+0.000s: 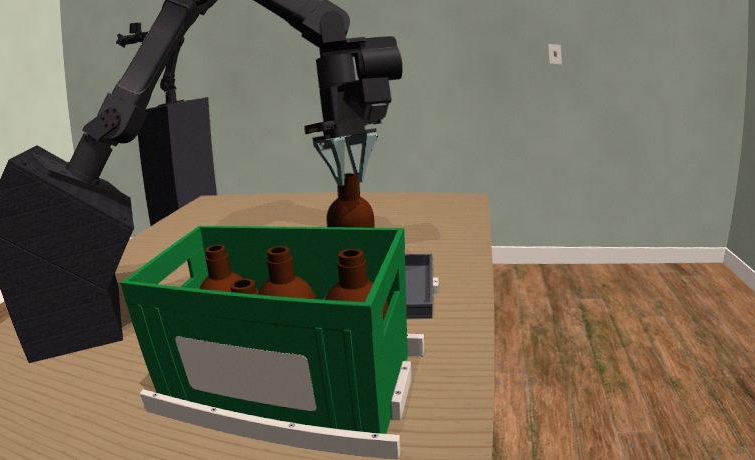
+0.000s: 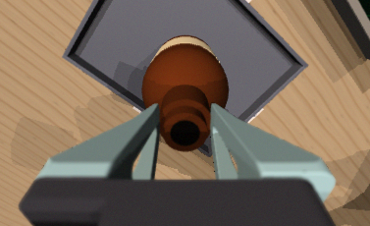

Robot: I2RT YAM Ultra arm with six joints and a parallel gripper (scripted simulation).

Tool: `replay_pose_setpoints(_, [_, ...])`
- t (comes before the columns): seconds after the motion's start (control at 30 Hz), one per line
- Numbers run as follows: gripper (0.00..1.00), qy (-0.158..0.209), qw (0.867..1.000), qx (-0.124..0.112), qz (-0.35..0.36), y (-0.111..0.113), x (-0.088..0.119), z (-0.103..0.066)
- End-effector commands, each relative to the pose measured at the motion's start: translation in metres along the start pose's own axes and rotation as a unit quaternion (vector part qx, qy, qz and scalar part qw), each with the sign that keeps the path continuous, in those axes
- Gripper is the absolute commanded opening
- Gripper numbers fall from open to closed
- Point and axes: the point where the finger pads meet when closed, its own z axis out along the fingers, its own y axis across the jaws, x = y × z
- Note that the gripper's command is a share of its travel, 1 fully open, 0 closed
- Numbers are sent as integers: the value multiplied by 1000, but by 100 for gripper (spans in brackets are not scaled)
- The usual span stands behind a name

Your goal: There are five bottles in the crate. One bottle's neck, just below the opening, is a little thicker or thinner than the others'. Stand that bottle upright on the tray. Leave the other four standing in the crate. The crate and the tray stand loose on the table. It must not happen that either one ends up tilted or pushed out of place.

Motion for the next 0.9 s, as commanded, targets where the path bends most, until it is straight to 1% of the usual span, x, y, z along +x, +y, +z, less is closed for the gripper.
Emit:
replay_pose_setpoints(0.0, [0, -25, 999, -33, -1, 19, -9, -18])
replay_pose_setpoints(0.2, [0, -25, 999, -28, 1, 17, -10, -15])
replay_pose_setpoints(0.87, [0, -24, 999, -27, 1, 16, -10, -15])
